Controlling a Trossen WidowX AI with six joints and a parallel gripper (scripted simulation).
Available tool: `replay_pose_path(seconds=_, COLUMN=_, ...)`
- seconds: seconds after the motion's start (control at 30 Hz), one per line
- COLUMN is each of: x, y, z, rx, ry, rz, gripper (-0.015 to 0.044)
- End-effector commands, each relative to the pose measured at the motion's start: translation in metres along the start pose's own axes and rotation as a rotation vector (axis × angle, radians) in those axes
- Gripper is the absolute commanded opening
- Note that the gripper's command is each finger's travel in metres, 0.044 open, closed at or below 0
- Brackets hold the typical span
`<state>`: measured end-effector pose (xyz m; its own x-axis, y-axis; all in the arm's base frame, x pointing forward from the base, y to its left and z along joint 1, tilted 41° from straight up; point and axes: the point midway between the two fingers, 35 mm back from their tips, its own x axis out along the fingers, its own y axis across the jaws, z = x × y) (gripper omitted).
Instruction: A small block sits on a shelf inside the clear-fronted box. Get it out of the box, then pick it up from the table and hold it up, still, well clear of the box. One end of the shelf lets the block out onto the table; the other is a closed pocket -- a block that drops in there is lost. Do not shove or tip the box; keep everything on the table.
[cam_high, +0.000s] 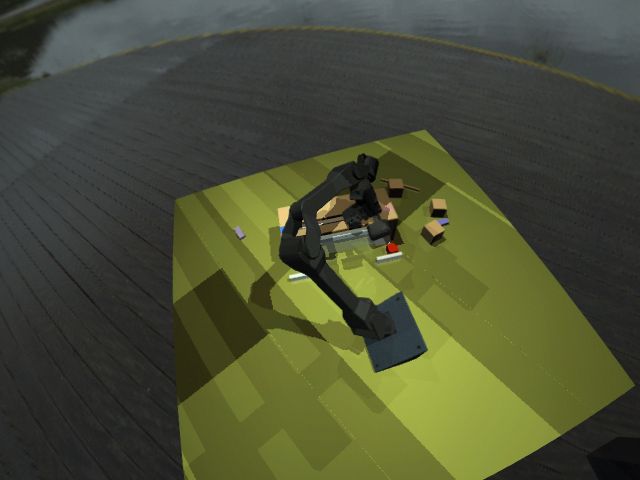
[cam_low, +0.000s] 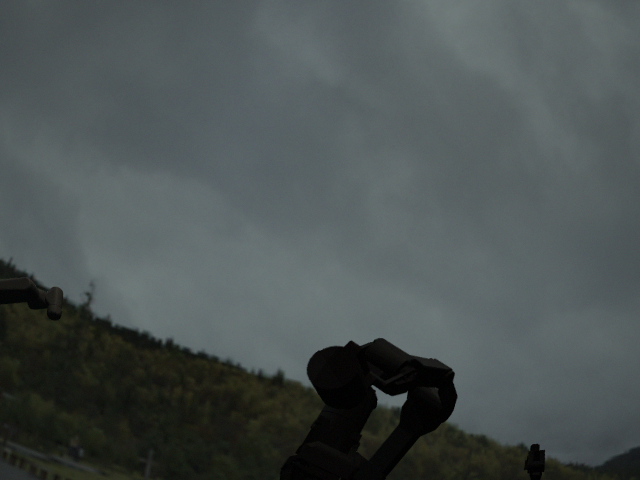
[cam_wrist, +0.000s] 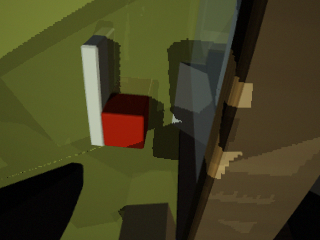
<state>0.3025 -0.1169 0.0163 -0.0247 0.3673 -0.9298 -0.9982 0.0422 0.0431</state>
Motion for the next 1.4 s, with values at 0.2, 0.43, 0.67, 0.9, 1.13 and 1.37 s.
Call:
replay_pose_path(seconds=0.2, x=-0.027, y=-0.001, z=-0.01, rx=0.024, ry=0.008, rz=-0.023, gripper=0.0374)
replay_pose_path(seconds=0.43, x=-0.026, y=0.004, z=-0.021, rx=0.713, ry=-0.073, rz=-0.05, gripper=0.0285)
replay_pose_path(seconds=0.67, x=-0.024, y=0.012, z=-0.034, rx=1.472, ry=-0.179, rz=-0.024, gripper=0.0285)
replay_pose_path(seconds=0.9, x=-0.023, y=0.018, z=-0.041, rx=2.008, ry=-0.274, rz=0.044, gripper=0.0285)
replay_pose_path(seconds=1.13, x=-0.022, y=0.022, z=-0.046, rx=2.406, ry=-0.334, rz=0.126, gripper=0.0285)
replay_pose_path(seconds=1.37, x=-0.022, y=0.026, z=-0.051, rx=2.8, ry=-0.393, rz=0.245, gripper=0.0285)
